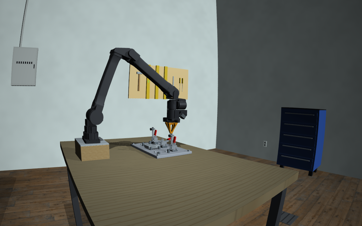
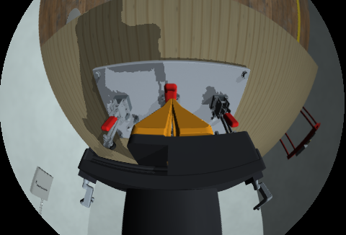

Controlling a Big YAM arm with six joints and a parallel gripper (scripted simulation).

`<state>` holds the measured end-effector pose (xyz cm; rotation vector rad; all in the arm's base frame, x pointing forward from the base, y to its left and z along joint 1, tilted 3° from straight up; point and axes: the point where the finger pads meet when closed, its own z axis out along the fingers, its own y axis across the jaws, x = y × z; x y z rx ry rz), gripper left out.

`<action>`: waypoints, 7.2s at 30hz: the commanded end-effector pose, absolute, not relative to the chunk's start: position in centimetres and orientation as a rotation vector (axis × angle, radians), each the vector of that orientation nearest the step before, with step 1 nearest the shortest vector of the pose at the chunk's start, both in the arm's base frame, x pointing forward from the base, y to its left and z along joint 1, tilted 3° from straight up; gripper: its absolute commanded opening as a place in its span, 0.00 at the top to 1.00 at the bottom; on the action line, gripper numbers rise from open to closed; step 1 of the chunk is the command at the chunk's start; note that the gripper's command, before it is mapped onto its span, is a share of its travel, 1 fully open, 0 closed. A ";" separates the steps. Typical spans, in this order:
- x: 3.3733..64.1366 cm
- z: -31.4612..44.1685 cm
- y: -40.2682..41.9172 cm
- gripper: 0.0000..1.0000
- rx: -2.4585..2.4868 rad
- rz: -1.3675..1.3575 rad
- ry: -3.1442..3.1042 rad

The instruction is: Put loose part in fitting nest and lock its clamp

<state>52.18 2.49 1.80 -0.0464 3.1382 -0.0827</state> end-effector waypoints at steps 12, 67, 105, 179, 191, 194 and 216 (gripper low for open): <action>53.3 3.2 3.0 1.00 -0.049 -0.083 3.097; 52.7 1.6 3.2 1.00 -0.043 -0.086 3.122; 52.5 0.1 3.2 1.00 -0.044 -0.087 3.132; 52.9 0.3 3.2 1.00 -0.042 -0.085 3.112; 52.8 -0.2 3.1 1.00 -0.041 -0.085 3.118; 52.8 -0.2 3.1 1.00 -0.041 -0.085 3.118; 52.6 -0.9 3.1 1.00 -0.041 -0.086 3.126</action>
